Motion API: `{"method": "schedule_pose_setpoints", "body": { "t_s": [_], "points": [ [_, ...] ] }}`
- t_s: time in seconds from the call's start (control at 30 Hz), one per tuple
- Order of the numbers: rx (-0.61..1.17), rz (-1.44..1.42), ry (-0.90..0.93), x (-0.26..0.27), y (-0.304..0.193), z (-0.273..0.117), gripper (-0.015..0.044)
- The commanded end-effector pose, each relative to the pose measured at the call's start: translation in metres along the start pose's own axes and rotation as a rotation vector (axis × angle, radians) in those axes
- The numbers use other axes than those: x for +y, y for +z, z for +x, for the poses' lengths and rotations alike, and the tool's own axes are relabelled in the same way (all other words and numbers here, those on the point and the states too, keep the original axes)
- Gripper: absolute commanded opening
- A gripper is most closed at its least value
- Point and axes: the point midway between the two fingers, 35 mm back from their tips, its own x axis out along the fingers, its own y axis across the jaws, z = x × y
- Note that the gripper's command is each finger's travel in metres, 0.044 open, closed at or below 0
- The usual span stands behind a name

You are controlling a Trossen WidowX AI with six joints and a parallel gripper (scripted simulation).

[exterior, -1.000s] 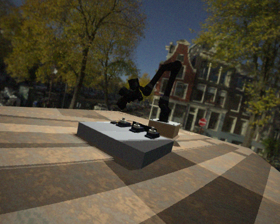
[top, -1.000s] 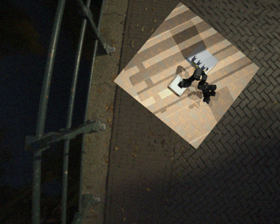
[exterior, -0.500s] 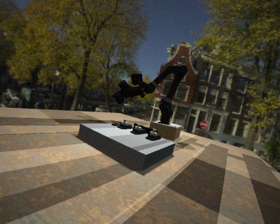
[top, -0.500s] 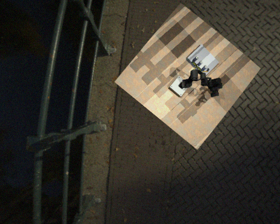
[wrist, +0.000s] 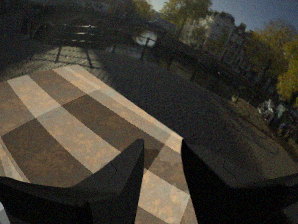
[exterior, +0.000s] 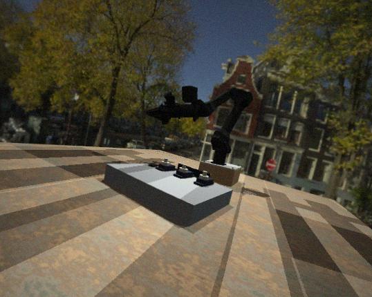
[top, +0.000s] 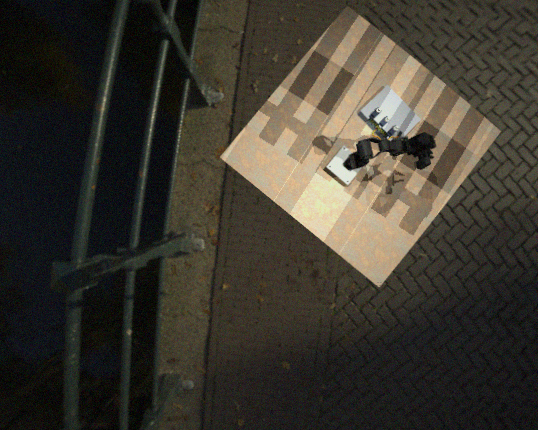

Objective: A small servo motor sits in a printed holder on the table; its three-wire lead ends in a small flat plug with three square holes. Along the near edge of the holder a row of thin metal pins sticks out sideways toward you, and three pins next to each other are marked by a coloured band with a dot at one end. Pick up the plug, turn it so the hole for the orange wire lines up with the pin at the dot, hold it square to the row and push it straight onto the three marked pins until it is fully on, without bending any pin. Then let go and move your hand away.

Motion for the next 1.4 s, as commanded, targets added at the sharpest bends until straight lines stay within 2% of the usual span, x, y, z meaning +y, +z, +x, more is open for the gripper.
{"method": "schedule_pose_setpoints", "body": {
  "t_s": [0.0, 0.43, 0.97, 1.1, 1.37],
  "points": [
    [-0.063, 0.033, 0.108, 0.025, 0.024, -0.012, 0.0115],
    [-0.243, 0.131, 0.492, 0.097, 0.095, -0.078, 0.0115],
    [-0.409, 0.246, 1.007, 0.146, 0.16, -0.205, 0.0115],
    [-0.368, 0.207, 0.997, 0.153, 0.156, -0.197, 0.0115],
    [-0.169, 0.026, 0.953, 0.181, 0.131, -0.158, 0.0115]
  ]
}}
